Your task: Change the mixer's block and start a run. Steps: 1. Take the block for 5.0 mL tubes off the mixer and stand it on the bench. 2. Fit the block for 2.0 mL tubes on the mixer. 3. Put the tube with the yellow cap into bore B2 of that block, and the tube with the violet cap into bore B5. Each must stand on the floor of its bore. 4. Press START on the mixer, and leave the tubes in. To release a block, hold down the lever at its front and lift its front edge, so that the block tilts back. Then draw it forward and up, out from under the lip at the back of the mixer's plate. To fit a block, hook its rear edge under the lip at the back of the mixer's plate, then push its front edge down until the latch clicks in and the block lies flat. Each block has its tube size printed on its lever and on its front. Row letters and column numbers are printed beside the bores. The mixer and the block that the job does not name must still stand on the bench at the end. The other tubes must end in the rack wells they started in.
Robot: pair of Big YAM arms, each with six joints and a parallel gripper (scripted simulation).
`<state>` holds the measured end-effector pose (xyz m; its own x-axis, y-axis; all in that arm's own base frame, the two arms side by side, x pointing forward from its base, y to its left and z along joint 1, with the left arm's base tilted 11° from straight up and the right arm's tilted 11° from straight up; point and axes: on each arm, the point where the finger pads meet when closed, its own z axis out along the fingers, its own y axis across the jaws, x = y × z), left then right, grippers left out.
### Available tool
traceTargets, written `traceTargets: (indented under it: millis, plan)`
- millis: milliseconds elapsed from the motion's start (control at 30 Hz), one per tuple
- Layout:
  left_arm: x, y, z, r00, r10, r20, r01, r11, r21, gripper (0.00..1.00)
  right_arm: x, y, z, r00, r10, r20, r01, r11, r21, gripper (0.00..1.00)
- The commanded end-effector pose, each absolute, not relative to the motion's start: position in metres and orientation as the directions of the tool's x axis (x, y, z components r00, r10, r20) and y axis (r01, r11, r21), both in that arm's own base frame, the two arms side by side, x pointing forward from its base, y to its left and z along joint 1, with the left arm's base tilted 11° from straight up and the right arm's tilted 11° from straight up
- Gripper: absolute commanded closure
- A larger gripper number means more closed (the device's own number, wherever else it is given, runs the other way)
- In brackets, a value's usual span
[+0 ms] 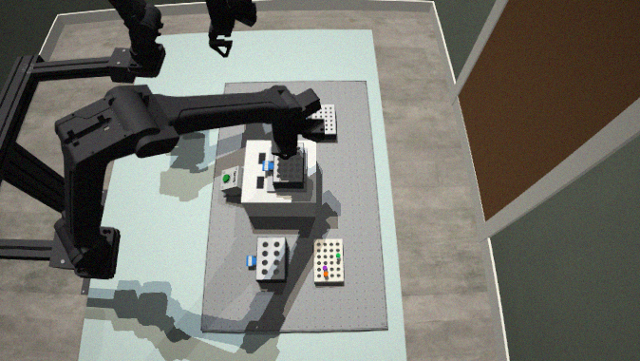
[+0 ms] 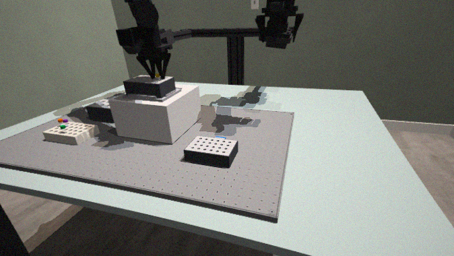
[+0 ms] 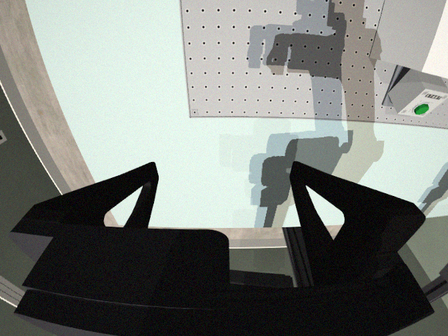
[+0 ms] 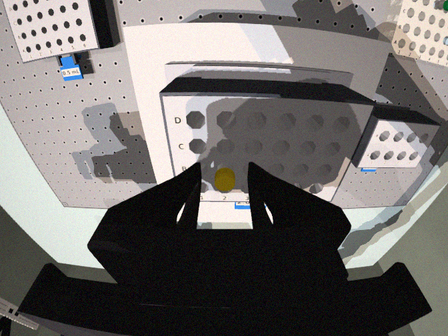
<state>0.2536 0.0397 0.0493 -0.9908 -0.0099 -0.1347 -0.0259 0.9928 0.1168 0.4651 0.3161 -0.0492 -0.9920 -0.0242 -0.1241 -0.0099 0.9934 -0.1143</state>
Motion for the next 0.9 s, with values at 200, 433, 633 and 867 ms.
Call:
traceTargets:
  millis: [200,433,633,867]
  plan:
    - [0.264,0.042,0.057,-0.988,-0.009,-0.154,-0.027,0.993,0.114,0.0,0.47,0.313,-0.063,-0.993,-0.026,-0.118,-0.012,0.993,-0.12,0.64]
    - [0.264,0.042,0.057,-0.988,-0.009,-0.152,-0.027,0.993,0.115,0.0,0.47,0.313,-0.063,-0.993,-0.026,-0.118,-0.012,0.993,-0.12,0.64]
    - [0.264,0.042,0.057,-0.988,-0.009,-0.152,-0.027,0.993,0.115,0.0,0.47,0.313,-0.063,-0.993,-0.026,-0.118,-0.012,0.993,-0.12,0.64]
    - [0.264,0.042,0.056,-0.989,-0.009,-0.151,-0.026,0.993,0.115,0.0,0.472,0.323,-0.021,-0.992,-0.049,-0.115,-0.038,0.995,-0.09,0.64]
